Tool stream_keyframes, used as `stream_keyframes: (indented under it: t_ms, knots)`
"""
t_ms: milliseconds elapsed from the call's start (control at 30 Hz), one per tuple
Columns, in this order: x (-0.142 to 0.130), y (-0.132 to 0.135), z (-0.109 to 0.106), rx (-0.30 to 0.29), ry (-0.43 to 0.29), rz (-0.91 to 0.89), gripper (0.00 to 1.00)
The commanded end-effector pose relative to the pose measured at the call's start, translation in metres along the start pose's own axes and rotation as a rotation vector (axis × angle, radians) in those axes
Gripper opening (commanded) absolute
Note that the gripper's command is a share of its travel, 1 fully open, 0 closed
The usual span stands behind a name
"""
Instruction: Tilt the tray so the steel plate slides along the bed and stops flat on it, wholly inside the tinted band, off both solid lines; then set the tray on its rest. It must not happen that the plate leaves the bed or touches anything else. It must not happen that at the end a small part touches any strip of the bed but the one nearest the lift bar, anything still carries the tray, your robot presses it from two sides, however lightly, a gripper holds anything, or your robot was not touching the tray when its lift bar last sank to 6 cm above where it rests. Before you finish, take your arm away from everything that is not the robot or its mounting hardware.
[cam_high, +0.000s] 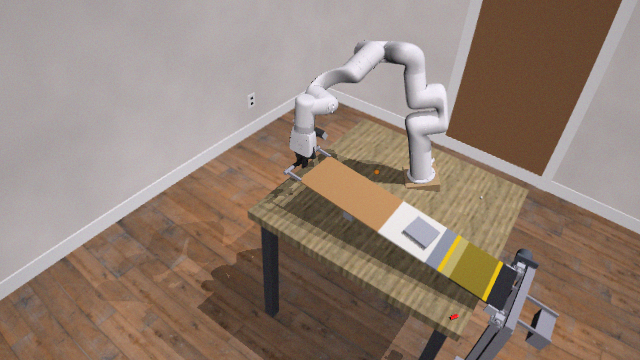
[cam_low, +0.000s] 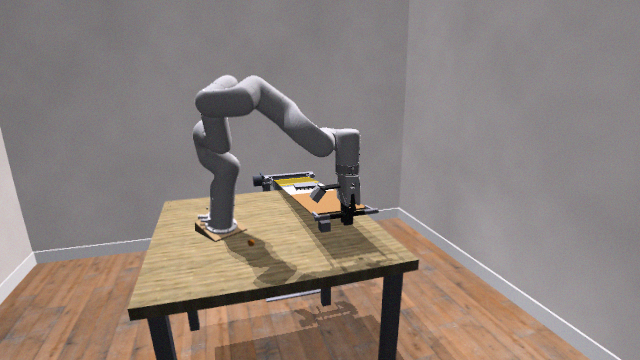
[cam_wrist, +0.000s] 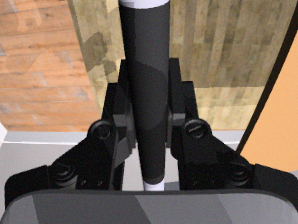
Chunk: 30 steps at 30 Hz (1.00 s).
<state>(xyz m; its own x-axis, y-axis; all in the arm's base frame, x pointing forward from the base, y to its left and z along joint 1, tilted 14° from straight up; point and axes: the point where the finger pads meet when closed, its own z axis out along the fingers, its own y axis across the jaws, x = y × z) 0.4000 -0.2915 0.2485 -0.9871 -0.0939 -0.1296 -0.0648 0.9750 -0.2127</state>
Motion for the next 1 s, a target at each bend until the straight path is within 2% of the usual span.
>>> stream_keyframes:
  t_ms: [0,467,533,633,667,700,733,833,967]
  knots:
    - [-0.002,-0.003,0.013,-0.005,0.004,0.001,0.00]
    - [-0.002,-0.003,0.016,-0.004,0.004,0.001,0.00]
    - [-0.002,0.000,-0.010,-0.004,0.004,0.001,0.00]
    - [-0.002,0.009,-0.061,-0.004,0.004,0.001,0.00]
    - [-0.002,0.010,-0.066,-0.004,0.004,0.001,0.00]
    - [-0.002,0.009,-0.061,-0.004,0.004,0.001,0.00]
    - [-0.002,0.006,-0.047,-0.004,0.004,0.001,0.00]
    - [-0.002,-0.002,0.004,-0.004,0.004,0.001,0.00]
    - [-0.002,-0.002,0.009,-0.005,0.004,0.001,0.00]
